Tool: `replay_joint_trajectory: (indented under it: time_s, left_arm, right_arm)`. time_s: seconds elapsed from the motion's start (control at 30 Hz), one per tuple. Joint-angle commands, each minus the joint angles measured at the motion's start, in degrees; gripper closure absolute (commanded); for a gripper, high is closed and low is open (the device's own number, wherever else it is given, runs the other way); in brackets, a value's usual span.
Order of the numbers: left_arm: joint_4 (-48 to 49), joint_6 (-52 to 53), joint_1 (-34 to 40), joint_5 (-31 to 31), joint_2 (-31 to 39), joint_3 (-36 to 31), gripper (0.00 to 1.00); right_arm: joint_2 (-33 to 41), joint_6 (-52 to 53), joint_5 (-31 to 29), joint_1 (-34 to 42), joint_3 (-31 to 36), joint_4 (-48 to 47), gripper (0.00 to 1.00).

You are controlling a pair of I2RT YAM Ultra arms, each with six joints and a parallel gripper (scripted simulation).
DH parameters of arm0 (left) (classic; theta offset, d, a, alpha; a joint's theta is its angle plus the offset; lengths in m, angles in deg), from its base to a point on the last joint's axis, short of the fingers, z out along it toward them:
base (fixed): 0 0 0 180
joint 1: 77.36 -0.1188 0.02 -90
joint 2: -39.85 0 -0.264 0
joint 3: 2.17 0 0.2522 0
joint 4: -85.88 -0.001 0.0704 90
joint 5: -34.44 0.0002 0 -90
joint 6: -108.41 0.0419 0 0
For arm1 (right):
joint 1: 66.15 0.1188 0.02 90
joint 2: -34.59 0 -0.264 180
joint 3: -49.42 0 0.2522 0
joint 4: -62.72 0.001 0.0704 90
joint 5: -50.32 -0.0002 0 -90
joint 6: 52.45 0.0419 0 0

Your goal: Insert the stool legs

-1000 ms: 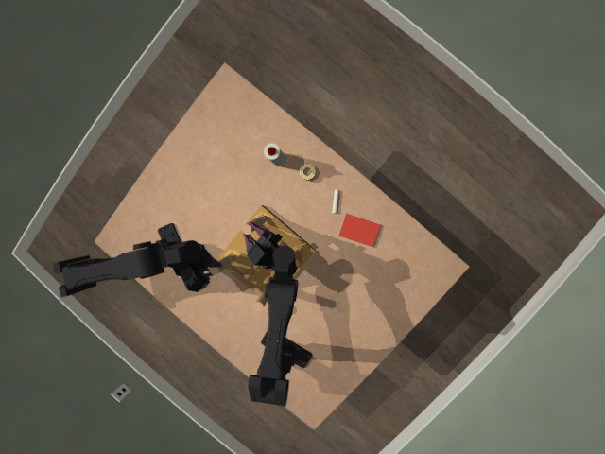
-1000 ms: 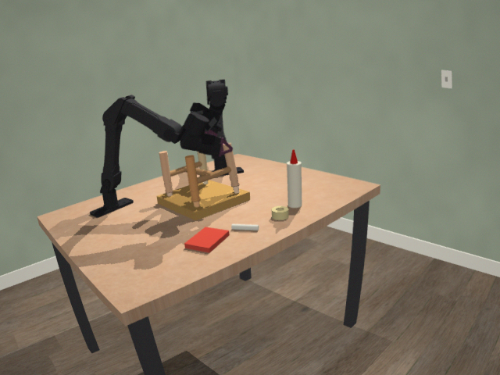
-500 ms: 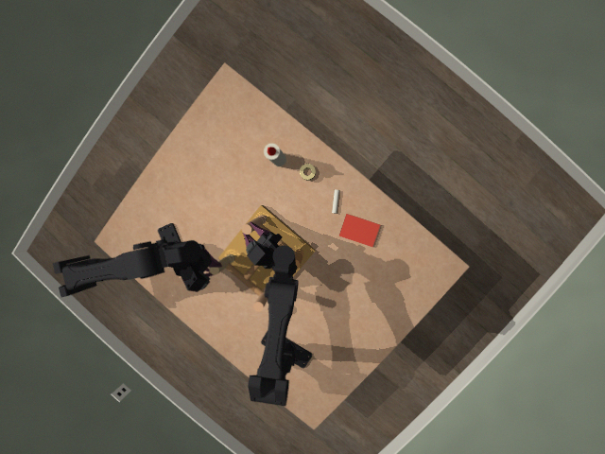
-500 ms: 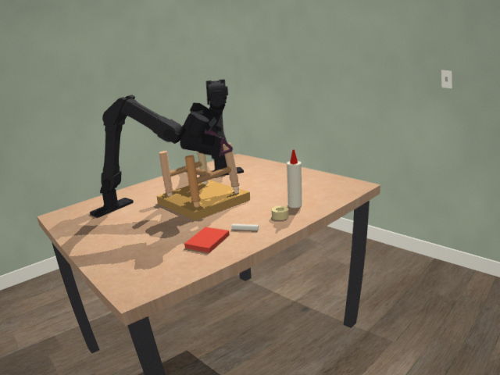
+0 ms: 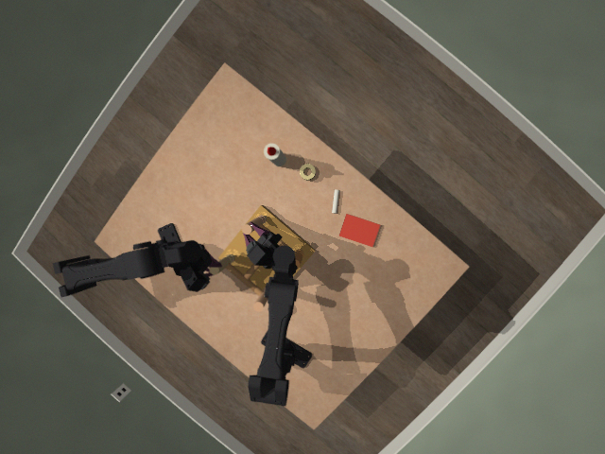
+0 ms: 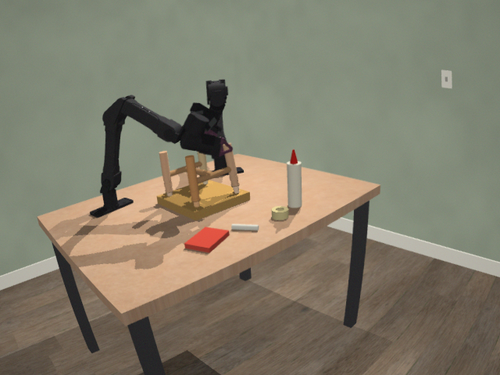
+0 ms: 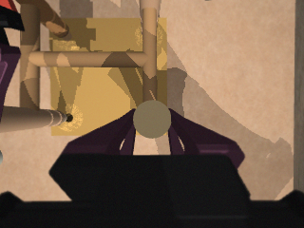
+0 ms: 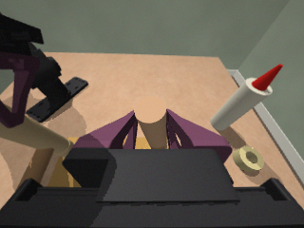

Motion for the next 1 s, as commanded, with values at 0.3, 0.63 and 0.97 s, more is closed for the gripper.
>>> replay_joint_trajectory:
  time_s: [0.3, 0.63, 0.97]
  left_arm:
    - [-11.77, -1.34, 2.06, 6.99, 0.30, -0.76, 0.72]
    - [-11.56, -3.51, 3.80, 6.50, 2.77, -1.99, 0.72]
    - [0.83, -3.85, 1.92, -3.68, 0.53, -2.51, 0.72]
  right_arm:
    - [-0.69, 1.37, -8.49, -3.73, -1.97, -2.60, 0.72]
    - [-1.04, 1.21, -10.49, -4.94, -2.38, -3.91, 0.72]
    - [-1.67, 4.25, 2.24, 0.65, 0.94, 1.01, 0.31]
